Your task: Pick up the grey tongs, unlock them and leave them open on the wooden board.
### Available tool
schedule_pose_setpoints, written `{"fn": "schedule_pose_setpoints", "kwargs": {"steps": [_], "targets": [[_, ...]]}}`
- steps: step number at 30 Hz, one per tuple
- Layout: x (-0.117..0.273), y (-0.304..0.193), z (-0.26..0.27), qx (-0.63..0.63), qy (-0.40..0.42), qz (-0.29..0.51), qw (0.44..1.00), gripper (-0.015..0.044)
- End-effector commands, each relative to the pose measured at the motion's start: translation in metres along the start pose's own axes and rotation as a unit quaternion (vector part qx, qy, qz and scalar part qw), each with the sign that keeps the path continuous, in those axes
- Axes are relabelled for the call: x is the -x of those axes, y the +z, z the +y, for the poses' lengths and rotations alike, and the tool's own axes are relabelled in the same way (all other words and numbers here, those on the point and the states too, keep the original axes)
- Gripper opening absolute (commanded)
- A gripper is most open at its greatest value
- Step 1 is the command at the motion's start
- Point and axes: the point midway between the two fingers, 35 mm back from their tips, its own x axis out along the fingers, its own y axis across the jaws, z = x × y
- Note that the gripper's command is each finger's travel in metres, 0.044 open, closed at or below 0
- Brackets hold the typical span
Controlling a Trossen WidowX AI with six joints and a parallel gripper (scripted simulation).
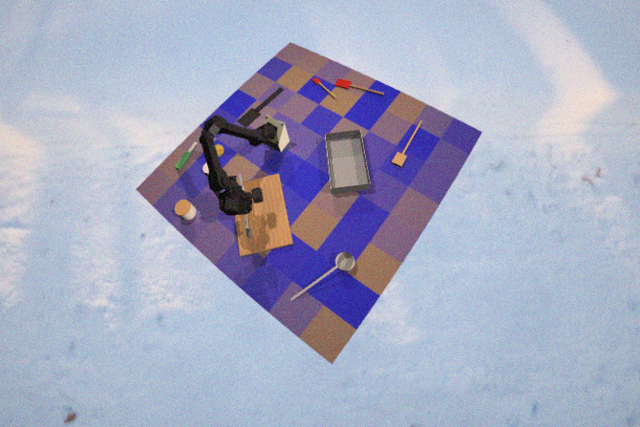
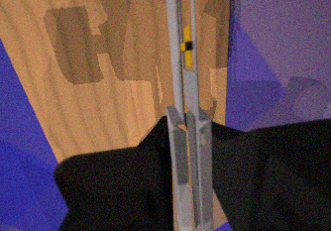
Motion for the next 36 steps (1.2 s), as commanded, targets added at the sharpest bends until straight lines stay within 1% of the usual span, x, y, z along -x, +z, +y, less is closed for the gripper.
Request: {"fn": "schedule_pose_setpoints", "kwargs": {"steps": [1,17,24,36], "targets": [[-0.007,0.0,0.0,0.002,0.001,-0.002,1.0,-0.015],[-0.032,-0.004,-0.004,0.005,-0.003,-0.006,1.0,-0.015],[-0.033,-0.004,-0.004,0.005,-0.003,-0.006,1.0,-0.015],[-0.032,-0.004,-0.005,0.003,-0.005,-0.005,1.0,0.0165]]}}
